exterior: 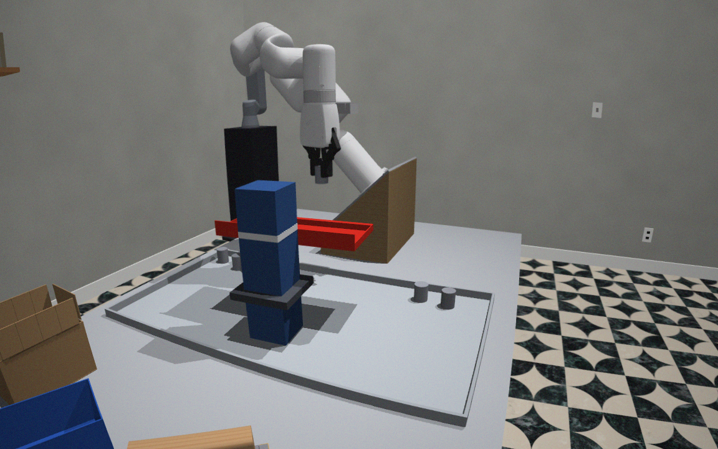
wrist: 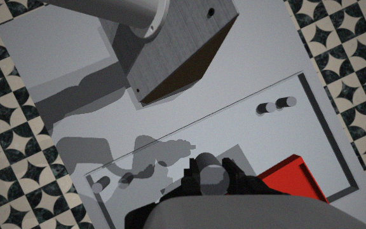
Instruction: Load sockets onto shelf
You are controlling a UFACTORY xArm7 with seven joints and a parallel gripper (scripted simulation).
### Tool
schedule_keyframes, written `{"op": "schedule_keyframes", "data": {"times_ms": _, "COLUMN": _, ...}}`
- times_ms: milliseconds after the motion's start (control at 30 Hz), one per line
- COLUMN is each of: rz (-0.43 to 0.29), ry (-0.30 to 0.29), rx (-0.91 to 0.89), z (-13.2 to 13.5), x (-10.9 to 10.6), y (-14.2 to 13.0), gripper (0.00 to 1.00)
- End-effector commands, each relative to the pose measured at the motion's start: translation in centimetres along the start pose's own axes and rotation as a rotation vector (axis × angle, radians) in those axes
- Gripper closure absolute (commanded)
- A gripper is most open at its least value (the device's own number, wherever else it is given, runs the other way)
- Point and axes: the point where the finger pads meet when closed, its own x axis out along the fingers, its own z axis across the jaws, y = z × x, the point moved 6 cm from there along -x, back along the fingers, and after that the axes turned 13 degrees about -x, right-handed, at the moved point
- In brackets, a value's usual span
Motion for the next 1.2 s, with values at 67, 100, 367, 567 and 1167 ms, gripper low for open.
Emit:
{"op": "schedule_keyframes", "data": {"times_ms": 67, "rz": -0.001, "ry": 0.008, "rx": 0.002, "z": 0.4, "x": 0.0, "y": -0.2, "gripper": 1.00}}
{"op": "schedule_keyframes", "data": {"times_ms": 100, "rz": -0.001, "ry": 0.008, "rx": 0.002, "z": 0.4, "x": 0.0, "y": -0.2, "gripper": 1.00}}
{"op": "schedule_keyframes", "data": {"times_ms": 367, "rz": -0.005, "ry": -0.006, "rx": -0.014, "z": 2.4, "x": -1.1, "y": -5.5, "gripper": 1.00}}
{"op": "schedule_keyframes", "data": {"times_ms": 567, "rz": -0.002, "ry": 0.002, "rx": -0.004, "z": 4.1, "x": -0.5, "y": -11.5, "gripper": 1.00}}
{"op": "schedule_keyframes", "data": {"times_ms": 1167, "rz": 0.000, "ry": 0.009, "rx": 0.002, "z": 4.5, "x": 0.3, "y": -13.2, "gripper": 1.00}}
